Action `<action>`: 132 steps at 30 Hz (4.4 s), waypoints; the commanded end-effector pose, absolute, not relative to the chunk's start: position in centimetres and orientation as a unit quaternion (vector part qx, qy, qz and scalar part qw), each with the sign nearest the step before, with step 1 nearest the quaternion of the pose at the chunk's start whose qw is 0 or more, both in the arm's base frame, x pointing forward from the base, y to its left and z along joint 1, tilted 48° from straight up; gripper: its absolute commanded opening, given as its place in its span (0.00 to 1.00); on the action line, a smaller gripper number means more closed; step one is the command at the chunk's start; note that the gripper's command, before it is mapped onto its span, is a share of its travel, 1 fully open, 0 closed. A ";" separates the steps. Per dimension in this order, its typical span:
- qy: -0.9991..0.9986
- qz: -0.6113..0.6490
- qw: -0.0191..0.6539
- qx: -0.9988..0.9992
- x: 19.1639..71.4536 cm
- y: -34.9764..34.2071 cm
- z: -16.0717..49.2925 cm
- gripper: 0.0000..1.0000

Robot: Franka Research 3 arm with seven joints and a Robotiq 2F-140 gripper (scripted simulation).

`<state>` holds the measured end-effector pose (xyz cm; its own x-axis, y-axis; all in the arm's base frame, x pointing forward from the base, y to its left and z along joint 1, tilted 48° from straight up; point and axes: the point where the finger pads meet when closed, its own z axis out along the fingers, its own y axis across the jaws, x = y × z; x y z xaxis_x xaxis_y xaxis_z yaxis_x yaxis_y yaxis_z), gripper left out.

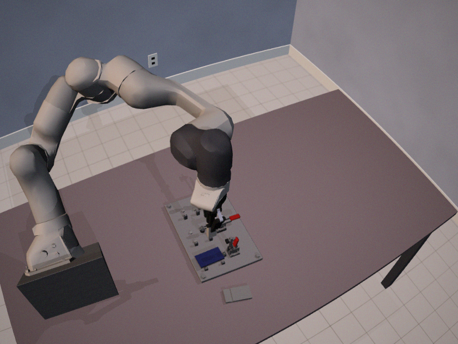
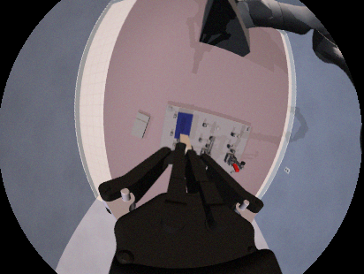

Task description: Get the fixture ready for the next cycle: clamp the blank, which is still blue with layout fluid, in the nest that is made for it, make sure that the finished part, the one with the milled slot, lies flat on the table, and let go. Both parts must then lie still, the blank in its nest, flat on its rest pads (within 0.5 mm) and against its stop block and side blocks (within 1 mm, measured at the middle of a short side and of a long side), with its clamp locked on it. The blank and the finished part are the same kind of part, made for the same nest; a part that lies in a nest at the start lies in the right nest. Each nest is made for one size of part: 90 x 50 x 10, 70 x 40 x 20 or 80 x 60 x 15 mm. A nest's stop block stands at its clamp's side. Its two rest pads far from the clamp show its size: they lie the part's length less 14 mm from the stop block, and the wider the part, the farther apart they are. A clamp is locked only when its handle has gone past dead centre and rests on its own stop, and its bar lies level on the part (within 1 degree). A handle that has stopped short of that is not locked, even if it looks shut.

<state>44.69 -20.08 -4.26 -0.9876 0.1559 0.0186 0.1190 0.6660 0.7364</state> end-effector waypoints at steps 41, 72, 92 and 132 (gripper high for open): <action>0.912 0.403 0.023 0.077 45.8 -11.3 -12.2 0.00; 0.912 0.403 0.023 0.077 38.0 -9.5 -11.8 0.00; 0.912 0.403 0.023 0.077 38.3 -7.1 -14.0 0.00; 0.912 0.403 0.023 0.077 38.6 -6.7 -14.4 0.00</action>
